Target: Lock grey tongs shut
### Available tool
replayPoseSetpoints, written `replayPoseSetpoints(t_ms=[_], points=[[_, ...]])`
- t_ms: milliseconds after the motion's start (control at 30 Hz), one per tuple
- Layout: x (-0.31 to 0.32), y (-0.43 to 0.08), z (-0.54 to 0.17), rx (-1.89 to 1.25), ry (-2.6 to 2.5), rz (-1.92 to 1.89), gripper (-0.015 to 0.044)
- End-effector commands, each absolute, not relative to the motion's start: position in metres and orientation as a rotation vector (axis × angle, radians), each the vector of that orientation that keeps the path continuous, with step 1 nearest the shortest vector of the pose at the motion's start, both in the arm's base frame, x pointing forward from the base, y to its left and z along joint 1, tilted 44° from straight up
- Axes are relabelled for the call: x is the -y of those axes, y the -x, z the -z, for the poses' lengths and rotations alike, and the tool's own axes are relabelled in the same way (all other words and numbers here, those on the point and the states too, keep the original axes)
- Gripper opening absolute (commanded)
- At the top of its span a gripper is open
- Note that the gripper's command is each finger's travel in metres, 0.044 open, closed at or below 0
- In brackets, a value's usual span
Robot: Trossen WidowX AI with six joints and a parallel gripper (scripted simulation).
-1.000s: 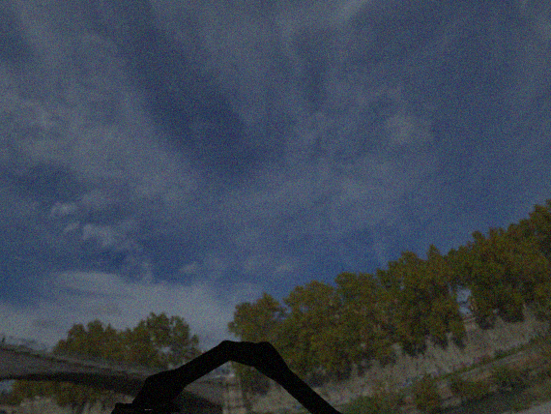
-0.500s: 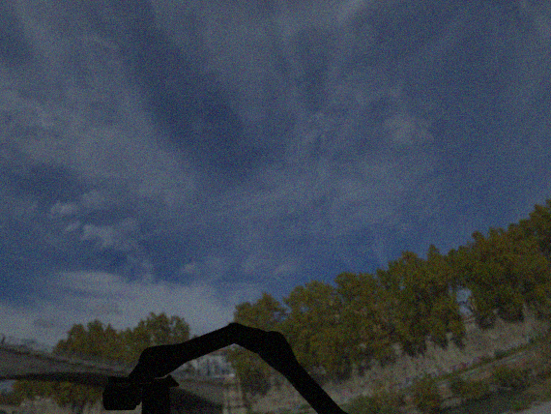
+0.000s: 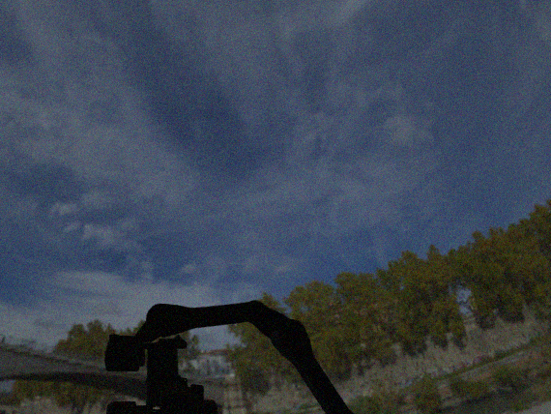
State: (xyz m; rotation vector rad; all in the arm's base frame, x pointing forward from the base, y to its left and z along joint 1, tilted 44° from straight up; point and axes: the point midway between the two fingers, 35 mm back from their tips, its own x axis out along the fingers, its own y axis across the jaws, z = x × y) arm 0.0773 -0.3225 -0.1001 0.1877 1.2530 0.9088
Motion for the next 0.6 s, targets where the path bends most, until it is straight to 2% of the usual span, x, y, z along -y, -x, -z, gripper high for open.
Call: replayPoseSetpoints(t_ms=[0, 567], points=[[0.3412, -0.0775, 0.078, -1.262, -0.172, -0.867, 0.044], [0.3447, -0.077, 0.0728, -1.264, -0.17, -0.861, 0.044]])
